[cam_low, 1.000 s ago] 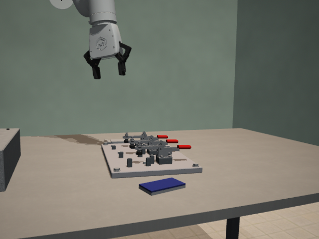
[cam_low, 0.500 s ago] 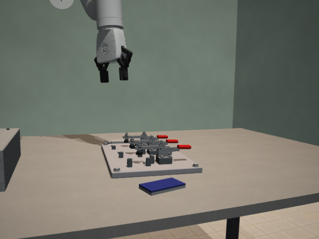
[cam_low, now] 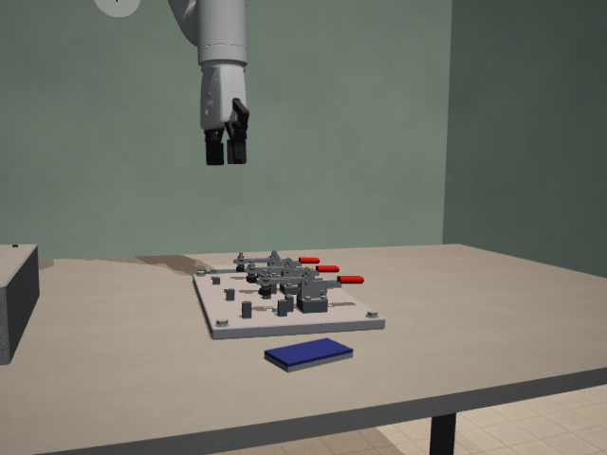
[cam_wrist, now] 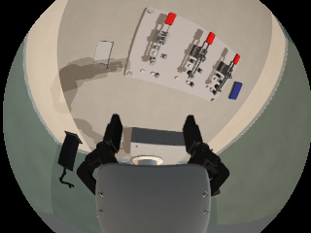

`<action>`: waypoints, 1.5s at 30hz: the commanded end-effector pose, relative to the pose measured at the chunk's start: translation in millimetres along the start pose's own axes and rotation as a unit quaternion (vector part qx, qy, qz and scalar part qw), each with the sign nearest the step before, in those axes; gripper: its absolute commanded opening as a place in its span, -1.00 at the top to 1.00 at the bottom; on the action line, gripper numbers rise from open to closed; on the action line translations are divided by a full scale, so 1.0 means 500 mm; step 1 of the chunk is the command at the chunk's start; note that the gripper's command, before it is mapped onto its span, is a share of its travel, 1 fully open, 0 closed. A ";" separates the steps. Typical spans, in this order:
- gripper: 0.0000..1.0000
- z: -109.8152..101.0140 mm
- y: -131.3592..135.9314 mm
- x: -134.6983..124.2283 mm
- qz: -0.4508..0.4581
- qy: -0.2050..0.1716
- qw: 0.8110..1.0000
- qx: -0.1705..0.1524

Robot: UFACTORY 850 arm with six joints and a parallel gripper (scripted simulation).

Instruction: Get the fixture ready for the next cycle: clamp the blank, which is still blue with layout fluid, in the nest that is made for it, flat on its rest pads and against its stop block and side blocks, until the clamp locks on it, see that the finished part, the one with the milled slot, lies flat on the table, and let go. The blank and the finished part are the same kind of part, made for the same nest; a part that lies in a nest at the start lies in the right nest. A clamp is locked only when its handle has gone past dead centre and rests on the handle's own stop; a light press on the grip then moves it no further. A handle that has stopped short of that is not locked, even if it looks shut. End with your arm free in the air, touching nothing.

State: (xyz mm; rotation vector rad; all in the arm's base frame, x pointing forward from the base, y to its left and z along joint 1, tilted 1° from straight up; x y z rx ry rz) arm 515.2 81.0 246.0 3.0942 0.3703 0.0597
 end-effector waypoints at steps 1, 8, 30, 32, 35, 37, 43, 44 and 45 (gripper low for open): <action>-1.00 0.010 0.002 0.015 0.059 -0.004 0.998 0.006; -1.00 0.027 0.003 0.032 0.137 -0.012 0.990 0.015; 0.07 0.028 0.003 0.033 0.143 -0.013 0.990 0.015; 0.07 0.028 0.003 0.033 0.143 -0.013 0.990 0.015; 0.07 0.028 0.003 0.033 0.143 -0.013 0.990 0.015; 0.07 0.028 0.003 0.033 0.143 -0.013 0.990 0.015; 0.07 0.028 0.003 0.033 0.143 -0.013 0.990 0.015; 0.07 0.028 0.003 0.033 0.143 -0.013 0.990 0.015; 0.07 0.028 0.003 0.033 0.143 -0.013 0.990 0.015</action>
Point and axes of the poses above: the point where the finger pads meet when closed, its own z axis out along the fingers, its own y axis across the jaws, x = y × z, the point moved 10 cm from there along -z, back along the fingers, and after that the axes turned 2 degrees about -z, right-handed, at the moved point
